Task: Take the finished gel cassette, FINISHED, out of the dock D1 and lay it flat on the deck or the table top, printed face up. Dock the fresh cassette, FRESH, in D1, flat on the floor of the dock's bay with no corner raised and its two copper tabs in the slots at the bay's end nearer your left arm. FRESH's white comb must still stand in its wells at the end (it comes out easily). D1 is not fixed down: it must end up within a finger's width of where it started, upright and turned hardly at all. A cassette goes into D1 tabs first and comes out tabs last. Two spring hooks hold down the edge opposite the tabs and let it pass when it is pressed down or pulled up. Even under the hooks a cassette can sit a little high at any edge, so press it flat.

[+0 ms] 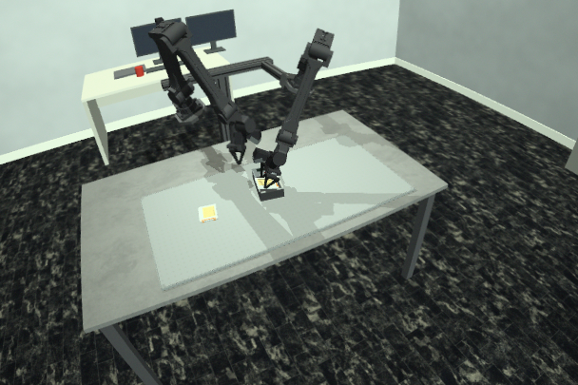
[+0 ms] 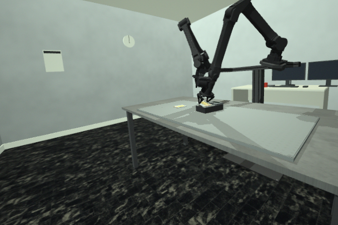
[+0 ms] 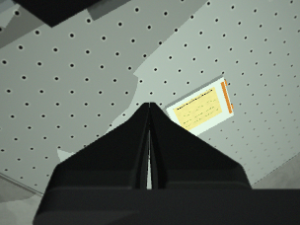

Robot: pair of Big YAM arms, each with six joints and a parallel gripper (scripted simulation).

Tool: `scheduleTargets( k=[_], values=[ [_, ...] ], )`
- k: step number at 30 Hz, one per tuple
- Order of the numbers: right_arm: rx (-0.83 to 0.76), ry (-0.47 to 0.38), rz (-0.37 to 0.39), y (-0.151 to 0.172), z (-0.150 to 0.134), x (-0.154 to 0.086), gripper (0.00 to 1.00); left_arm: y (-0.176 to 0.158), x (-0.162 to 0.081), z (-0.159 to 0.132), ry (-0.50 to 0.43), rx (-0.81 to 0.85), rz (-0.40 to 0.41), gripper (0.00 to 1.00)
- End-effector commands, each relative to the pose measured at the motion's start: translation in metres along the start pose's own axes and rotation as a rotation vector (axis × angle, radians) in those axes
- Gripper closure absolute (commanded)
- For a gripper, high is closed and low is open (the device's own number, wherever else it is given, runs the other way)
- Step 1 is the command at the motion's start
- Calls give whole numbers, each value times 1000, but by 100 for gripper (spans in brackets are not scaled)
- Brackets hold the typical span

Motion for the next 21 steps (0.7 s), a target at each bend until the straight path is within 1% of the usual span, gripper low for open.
scheduleTargets(
  k=[1,3,6,9,11,17,21],
  values=[
    [-90,-21,-14,21,14,2,100,2,-2,3,-5,3,6,100],
    [-90,-21,-14,29,21,3,100,2,-2,3,-5,3,6,100],
    [-181,-34,-54,44,28,5,100,2,-2,3,-5,3,6,100],
    [-228,-40,-75,57,35,7,100,2,-2,3,-5,3,6,100],
    [-228,-40,-75,57,35,7,100,2,-2,3,-5,3,6,100],
    [-393,-62,-154,89,45,10,100,2,-2,3,-5,3,6,100],
    [-408,-64,-162,108,53,12,100,2,-2,3,-5,3,6,100]
  ],
)
Point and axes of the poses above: on each arm, the point where the finger pads meet when closed, its own x axis out along the fingers, its own y axis across the jaws, z = x × y, the point moved 7 cm from there along -x, back along the fingers, and after that the axes turned 14 degrees about -x, right-handed, at the moved point
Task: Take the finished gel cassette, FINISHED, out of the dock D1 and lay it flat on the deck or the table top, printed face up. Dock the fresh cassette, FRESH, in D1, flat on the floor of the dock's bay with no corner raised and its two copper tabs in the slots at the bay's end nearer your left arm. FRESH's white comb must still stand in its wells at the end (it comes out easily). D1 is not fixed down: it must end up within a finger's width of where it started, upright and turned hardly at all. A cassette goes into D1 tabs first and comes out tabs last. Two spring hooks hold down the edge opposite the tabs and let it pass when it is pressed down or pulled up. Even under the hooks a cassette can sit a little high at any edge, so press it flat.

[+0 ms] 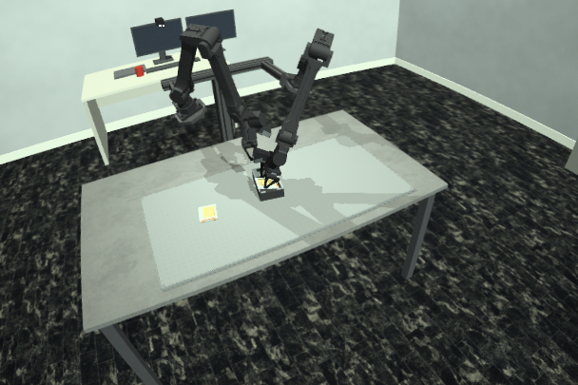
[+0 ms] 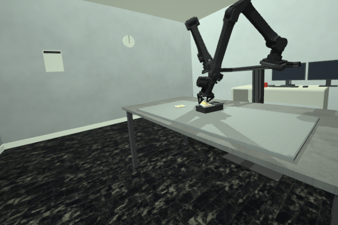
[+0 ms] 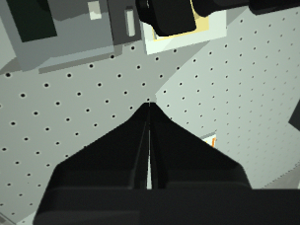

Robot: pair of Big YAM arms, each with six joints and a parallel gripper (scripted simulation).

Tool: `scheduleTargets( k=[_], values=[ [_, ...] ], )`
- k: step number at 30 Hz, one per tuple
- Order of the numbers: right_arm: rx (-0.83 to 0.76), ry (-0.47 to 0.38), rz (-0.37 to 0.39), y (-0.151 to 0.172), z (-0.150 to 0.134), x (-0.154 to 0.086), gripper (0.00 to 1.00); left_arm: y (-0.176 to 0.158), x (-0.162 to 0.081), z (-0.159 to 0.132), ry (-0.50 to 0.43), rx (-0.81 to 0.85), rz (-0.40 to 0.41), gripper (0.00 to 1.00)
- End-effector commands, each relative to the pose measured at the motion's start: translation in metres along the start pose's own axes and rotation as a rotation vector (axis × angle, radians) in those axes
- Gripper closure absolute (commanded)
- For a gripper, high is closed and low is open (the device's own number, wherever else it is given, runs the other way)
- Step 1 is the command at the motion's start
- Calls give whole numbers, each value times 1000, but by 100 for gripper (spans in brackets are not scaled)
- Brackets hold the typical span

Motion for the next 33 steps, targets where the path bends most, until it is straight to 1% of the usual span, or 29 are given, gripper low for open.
scheduleTargets(
  k=[1,5,18,19,26,33],
  values=[
    [-62,-26,-2,18,13,-3,100,2,-2,3,-5,3,6,100],
    [-62,-26,-2,32,26,-3,100,2,-2,3,-5,3,6,100],
    [-62,-26,-2,32,26,-3,100,2,-2,3,-5,3,6,100],
    [-53,-16,-16,32,26,-2,100,2,-2,3,-5,3,6,100],
    [-53,-16,-16,30,24,4,100,2,-2,3,-5,3,6,100],
    [-53,-16,-16,30,24,4,100,2,-2,3,-5,3,6,100]
  ],
)
Point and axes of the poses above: on each arm, the point where the finger pads meet when closed, its own x axis out along the fingers, its own y axis across the jaws, z = x × y, the point moved 7 cm from there along -x, back along the fingers, and after that the axes turned 14 degrees about -x, right-handed, at the moved point
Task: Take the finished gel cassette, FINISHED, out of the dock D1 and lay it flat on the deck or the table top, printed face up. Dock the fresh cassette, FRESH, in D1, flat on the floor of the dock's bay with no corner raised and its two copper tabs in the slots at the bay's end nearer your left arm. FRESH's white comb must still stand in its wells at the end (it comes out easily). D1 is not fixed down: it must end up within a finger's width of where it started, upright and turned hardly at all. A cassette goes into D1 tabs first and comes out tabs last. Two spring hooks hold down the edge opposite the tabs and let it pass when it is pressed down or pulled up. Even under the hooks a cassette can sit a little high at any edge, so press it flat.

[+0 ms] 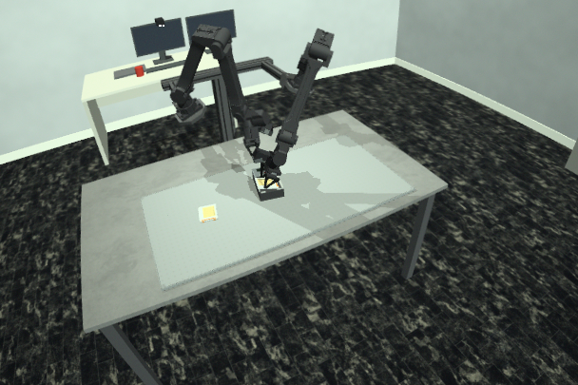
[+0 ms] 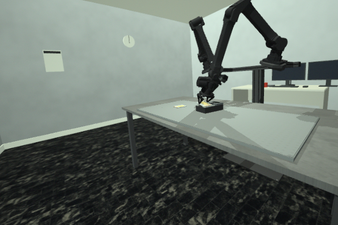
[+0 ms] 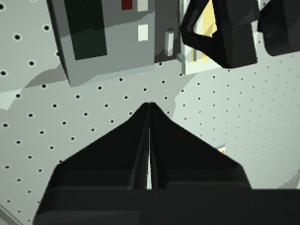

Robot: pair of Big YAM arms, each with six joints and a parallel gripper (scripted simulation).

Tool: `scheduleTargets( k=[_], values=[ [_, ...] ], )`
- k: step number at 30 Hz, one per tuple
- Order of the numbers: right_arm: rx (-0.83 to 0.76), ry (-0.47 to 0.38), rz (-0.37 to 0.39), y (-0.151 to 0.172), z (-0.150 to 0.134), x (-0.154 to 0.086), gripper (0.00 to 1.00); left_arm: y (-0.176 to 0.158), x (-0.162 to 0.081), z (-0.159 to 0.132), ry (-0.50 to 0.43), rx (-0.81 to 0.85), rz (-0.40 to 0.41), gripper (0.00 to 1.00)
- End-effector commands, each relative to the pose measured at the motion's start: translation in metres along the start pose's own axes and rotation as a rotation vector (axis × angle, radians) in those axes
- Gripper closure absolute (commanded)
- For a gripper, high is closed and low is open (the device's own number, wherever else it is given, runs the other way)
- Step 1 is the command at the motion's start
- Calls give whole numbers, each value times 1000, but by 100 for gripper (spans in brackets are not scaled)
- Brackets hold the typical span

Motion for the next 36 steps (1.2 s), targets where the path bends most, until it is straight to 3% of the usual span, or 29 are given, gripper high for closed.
scheduleTargets(
  k=[1,36],
  values=[
    [3,0,-4,-1,2,5,100,2,-2,3,-5,3,6,100],
    [4,4,-2,13,4,40,100,2,-2,3,-5,3,6,100]
  ],
)
Point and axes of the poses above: on each arm, the point where the finger pads meet when closed, its own x axis out along the fingers, its own y axis across the jaws, z = x × y, the point moved 7 cm from there along -x, back along the fingers, and after that the axes turned 14 degrees about -x, right-handed, at the moved point
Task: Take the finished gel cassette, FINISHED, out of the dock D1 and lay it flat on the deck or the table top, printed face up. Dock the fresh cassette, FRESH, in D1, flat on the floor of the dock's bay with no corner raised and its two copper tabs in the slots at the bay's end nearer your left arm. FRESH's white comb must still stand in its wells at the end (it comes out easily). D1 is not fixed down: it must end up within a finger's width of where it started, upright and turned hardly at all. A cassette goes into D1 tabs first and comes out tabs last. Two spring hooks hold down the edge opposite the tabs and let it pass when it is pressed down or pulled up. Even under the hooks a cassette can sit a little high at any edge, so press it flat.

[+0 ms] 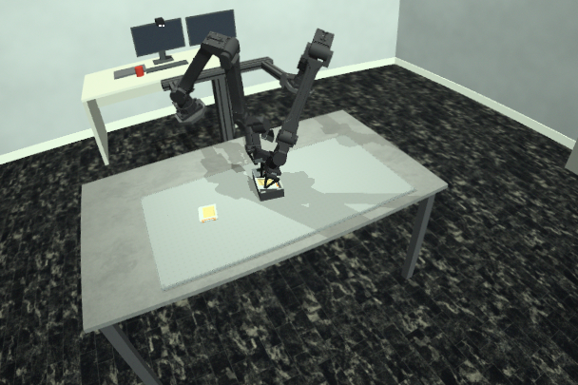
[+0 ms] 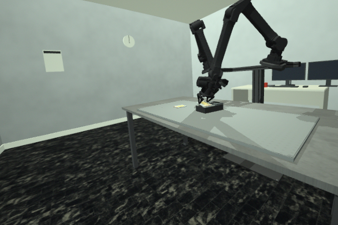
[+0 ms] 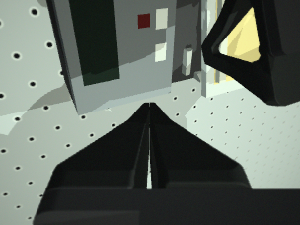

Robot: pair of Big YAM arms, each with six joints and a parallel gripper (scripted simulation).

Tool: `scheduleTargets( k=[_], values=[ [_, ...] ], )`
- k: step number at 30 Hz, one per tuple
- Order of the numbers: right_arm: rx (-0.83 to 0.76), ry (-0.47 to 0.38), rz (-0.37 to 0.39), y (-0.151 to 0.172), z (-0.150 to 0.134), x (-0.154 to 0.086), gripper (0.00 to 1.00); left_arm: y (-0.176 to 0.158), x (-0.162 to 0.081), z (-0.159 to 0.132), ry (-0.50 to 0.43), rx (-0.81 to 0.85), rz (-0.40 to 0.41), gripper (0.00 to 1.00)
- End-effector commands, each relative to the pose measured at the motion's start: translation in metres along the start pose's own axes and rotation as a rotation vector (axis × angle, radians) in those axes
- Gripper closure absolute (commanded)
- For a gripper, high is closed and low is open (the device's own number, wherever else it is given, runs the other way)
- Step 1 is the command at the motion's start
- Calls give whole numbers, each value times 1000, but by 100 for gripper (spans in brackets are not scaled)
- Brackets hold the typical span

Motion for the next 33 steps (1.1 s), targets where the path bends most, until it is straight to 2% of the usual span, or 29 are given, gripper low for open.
scheduleTargets(
  k=[1,21,33],
  values=[
    [4,6,5,1,-2,11,100,2,-2,3,-5,3,6,100],
    [4,6,5,10,-1,33,100,2,-2,3,-5,3,6,100],
    [4,6,5,12,-1,37,100,2,-2,3,-5,3,6,100]
  ],
)
Point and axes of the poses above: on each arm, the point where the finger pads meet when closed, its own x axis out along the fingers, its own y axis across the jaws, z = x × y, the point moved 7 cm from there along -x, back along the fingers, and after that the axes turned 14 degrees about -x, right-handed, at the moved point
